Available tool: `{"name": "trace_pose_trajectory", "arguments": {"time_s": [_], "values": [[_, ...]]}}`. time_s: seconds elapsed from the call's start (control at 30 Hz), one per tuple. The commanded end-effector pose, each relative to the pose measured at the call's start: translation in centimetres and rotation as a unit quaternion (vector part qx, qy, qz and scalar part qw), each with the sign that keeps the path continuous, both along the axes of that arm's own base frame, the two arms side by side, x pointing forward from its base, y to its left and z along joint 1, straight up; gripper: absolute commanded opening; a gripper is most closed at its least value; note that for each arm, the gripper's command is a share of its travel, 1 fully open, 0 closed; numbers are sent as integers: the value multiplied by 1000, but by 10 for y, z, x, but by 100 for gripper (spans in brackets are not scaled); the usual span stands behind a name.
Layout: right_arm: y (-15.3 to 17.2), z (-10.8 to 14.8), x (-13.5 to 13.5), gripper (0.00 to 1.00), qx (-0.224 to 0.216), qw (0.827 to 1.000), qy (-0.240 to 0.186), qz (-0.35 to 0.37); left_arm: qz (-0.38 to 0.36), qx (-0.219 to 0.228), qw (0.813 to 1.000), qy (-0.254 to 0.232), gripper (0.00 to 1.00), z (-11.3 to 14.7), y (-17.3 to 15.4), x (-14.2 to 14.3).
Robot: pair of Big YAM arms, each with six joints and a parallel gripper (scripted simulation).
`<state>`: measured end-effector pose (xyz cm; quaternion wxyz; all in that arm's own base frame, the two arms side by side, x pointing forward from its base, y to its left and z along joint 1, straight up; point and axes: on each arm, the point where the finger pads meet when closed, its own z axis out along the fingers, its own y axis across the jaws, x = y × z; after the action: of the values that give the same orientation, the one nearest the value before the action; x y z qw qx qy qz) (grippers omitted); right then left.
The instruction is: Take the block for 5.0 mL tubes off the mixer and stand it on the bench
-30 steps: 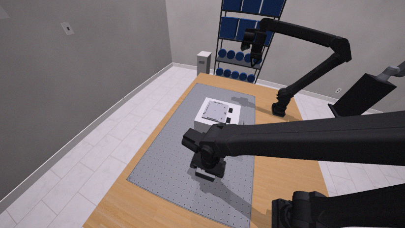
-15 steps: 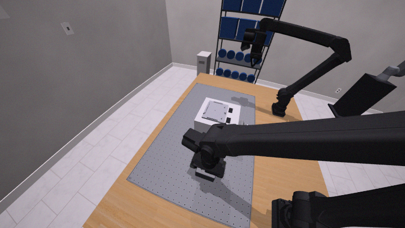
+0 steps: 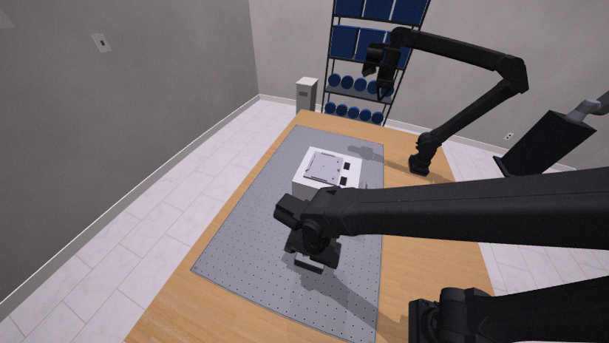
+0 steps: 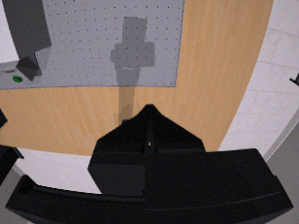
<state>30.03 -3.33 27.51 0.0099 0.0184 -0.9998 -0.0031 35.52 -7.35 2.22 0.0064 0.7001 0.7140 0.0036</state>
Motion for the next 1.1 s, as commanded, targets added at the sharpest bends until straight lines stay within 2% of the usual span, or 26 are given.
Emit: {"name": "trace_pose_trajectory", "arguments": {"time_s": [0.0,0.5,1.03,1.07], "values": [[1,27,18,0,-3,999,-38,2,1,-5,1000,-20,100,9,1,15],[0,30,20,0,-3,999,-41,2,1,-5,1000,-20,100,9,1,15],[2,7,8,0,0,1000,-12,2,1,-5,1000,-20,100,9,1,15],[2,6,7,0,0,1000,-10,2,3,-6,999,-33,100,25,-11,29]]}}
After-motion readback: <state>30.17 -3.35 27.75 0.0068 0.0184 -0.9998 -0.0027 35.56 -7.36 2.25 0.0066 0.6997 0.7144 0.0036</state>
